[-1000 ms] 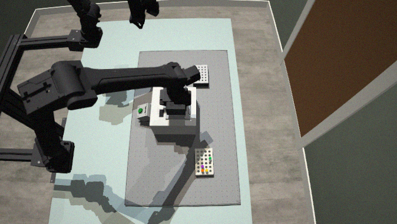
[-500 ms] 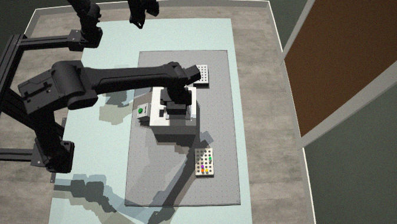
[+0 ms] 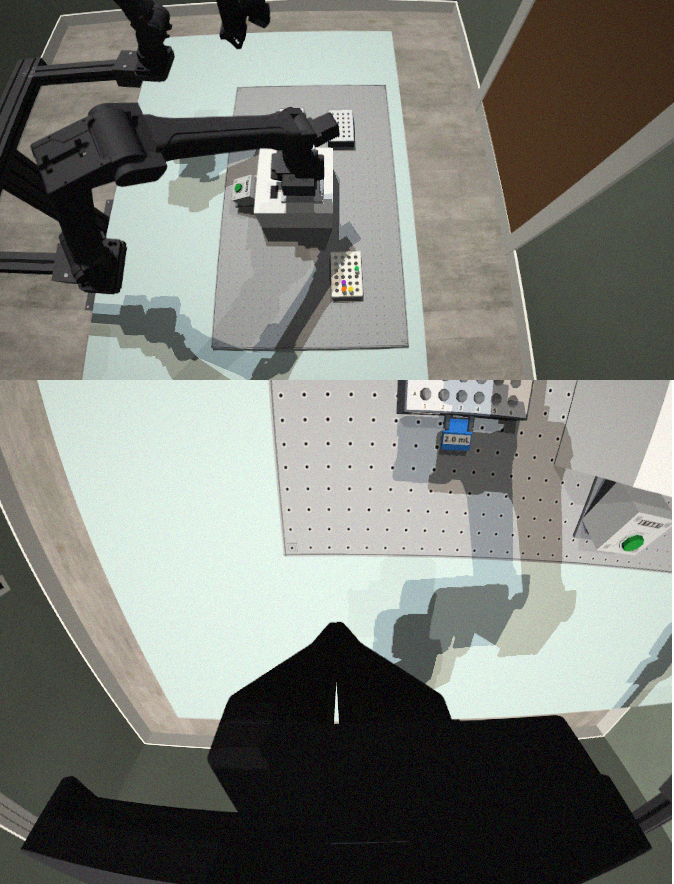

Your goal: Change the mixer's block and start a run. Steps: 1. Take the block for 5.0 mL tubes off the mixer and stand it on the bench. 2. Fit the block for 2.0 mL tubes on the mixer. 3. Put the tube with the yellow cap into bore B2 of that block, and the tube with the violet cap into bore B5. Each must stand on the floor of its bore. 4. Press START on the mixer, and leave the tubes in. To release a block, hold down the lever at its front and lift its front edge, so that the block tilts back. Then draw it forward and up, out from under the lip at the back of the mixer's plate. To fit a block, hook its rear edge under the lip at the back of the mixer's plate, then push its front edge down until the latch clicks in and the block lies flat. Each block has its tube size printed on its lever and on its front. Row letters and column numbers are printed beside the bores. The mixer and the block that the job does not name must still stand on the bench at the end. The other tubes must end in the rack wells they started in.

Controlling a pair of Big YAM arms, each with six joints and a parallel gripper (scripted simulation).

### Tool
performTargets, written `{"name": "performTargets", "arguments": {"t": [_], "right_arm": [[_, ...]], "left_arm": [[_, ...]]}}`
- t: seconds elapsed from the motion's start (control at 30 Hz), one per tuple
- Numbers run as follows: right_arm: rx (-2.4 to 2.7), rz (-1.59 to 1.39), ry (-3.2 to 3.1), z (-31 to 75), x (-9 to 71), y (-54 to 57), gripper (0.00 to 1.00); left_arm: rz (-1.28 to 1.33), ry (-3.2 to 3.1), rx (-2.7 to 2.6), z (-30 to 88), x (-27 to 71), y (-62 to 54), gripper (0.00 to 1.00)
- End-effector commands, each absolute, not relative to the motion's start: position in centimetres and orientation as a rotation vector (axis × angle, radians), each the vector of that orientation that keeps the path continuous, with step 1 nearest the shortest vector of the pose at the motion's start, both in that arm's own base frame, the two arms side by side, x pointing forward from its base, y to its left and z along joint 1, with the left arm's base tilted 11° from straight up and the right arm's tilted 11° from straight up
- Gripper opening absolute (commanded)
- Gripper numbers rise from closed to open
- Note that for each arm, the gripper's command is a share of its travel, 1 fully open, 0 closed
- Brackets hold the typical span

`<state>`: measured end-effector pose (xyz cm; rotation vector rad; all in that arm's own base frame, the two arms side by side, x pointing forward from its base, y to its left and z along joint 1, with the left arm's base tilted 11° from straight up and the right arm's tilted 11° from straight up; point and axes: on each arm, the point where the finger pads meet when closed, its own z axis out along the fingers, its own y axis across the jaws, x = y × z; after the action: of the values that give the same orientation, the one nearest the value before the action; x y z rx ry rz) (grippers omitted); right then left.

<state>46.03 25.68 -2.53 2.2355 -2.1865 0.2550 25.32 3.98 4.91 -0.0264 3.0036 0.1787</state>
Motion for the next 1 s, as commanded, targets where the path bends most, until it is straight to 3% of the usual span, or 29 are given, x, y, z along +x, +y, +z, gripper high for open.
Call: {"name": "performTargets", "arguments": {"t": [0.0,0.97], "right_arm": [[2.348,0.300,-2.248,2.5,48.1,26.1,0.00],[2.386,0.334,-2.268,4.8,48.8,20.1,0.00]], "left_arm": [[0.170,2.996,0.022,5.3,25.9,3.5,0.00],[0.170,2.995,0.021,5.2,25.9,3.5,0.00]]}}
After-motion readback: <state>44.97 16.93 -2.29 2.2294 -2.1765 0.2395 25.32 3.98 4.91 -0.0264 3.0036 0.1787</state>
